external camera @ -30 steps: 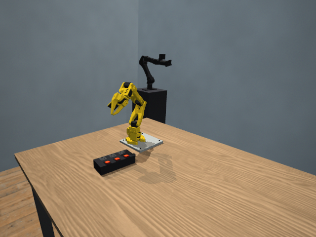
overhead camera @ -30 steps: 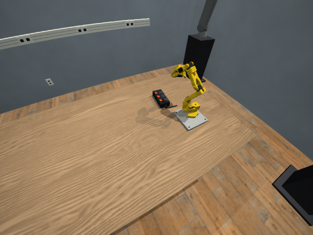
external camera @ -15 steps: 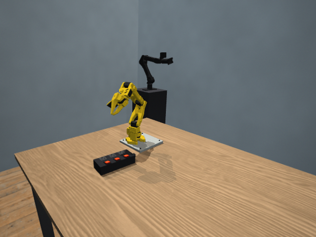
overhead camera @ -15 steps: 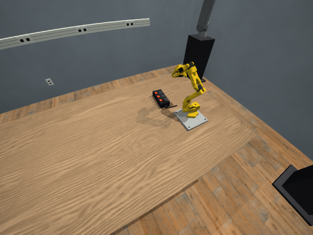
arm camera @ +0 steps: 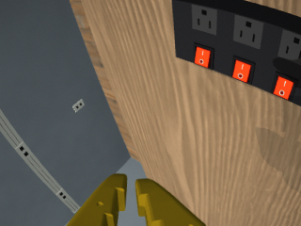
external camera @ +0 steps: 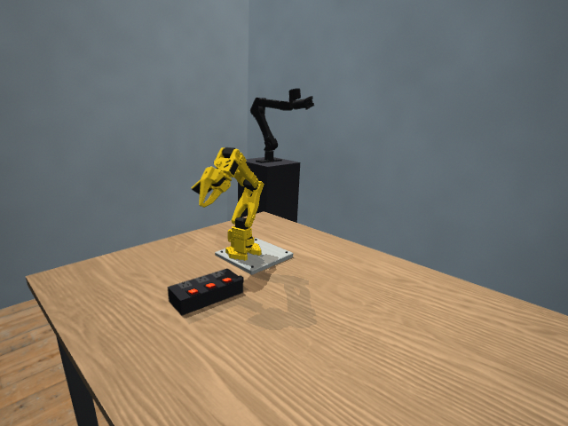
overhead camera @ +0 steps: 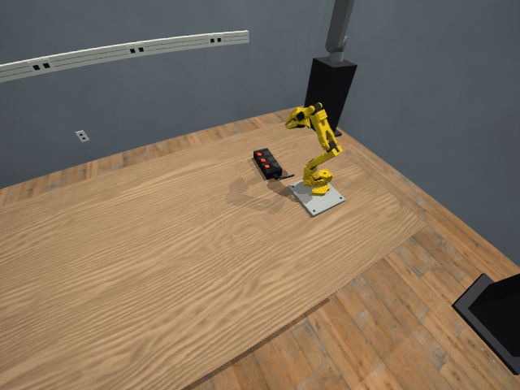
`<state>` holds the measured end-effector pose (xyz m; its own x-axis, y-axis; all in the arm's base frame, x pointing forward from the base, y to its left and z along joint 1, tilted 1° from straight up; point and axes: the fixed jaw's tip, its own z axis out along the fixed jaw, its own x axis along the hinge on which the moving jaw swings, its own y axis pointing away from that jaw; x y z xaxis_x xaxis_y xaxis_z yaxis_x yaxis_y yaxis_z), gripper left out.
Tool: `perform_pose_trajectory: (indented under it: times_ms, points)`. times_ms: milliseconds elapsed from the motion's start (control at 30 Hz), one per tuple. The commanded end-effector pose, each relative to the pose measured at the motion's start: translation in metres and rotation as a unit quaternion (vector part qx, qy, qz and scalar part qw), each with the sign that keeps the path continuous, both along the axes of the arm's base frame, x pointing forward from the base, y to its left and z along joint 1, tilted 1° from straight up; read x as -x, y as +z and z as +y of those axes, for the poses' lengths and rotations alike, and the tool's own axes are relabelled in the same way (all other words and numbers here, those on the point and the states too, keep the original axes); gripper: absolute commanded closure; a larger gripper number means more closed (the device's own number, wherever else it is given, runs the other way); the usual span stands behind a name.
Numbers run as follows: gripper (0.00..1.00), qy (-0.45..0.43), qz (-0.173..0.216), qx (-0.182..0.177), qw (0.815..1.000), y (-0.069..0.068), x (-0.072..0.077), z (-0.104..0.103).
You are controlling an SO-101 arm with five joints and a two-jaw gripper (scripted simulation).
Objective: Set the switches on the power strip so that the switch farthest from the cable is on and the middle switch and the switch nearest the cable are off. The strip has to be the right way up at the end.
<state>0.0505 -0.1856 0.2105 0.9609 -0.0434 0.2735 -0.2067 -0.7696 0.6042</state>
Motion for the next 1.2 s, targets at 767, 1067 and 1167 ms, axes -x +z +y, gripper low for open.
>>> perform_pose_trajectory:
  times_ms: [767, 1067, 1167]
  points:
    - [1.00, 0.011, 0.064, -0.189, 0.980, -0.071, 0.002, -0.001]
    - [1.00, 0.011, 0.065, -0.193, 0.979, -0.072, 0.003, 0.000]
    - [1.00, 0.011, 0.065, -0.193, 0.979, -0.072, 0.003, 0.000]
